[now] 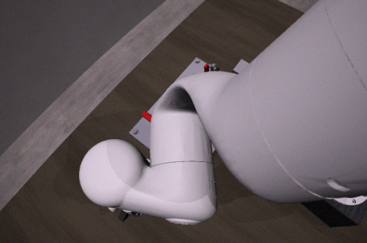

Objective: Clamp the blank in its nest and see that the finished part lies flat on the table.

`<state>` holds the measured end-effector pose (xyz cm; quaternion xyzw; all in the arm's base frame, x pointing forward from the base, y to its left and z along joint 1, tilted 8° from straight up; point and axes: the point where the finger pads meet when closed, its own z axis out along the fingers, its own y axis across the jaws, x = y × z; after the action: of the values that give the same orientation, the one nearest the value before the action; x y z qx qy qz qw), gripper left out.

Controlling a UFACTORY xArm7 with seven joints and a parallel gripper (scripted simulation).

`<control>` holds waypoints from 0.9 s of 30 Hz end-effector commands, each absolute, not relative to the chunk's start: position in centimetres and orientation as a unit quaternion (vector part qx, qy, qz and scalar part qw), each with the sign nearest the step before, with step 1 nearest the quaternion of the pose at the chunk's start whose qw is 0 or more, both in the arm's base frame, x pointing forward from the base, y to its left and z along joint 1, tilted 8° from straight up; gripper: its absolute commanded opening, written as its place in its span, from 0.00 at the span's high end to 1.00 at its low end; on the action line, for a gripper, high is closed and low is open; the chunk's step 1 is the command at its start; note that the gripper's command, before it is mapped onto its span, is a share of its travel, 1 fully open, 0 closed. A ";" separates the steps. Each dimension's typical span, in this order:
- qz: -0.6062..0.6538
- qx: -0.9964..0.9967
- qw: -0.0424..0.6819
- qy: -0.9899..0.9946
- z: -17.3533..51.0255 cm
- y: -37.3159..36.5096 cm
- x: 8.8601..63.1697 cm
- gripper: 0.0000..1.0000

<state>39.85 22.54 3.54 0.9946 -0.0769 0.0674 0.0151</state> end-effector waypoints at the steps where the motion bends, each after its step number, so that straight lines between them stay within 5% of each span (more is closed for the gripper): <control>1: 0.070 0.995 0.013 -0.077 3.8 22.7 40.0 1.00; 27: 0.070 0.995 0.013 -0.077 3.6 16.9 39.2 1.00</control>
<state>39.24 18.46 3.48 0.9947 -0.0755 0.0677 0.0146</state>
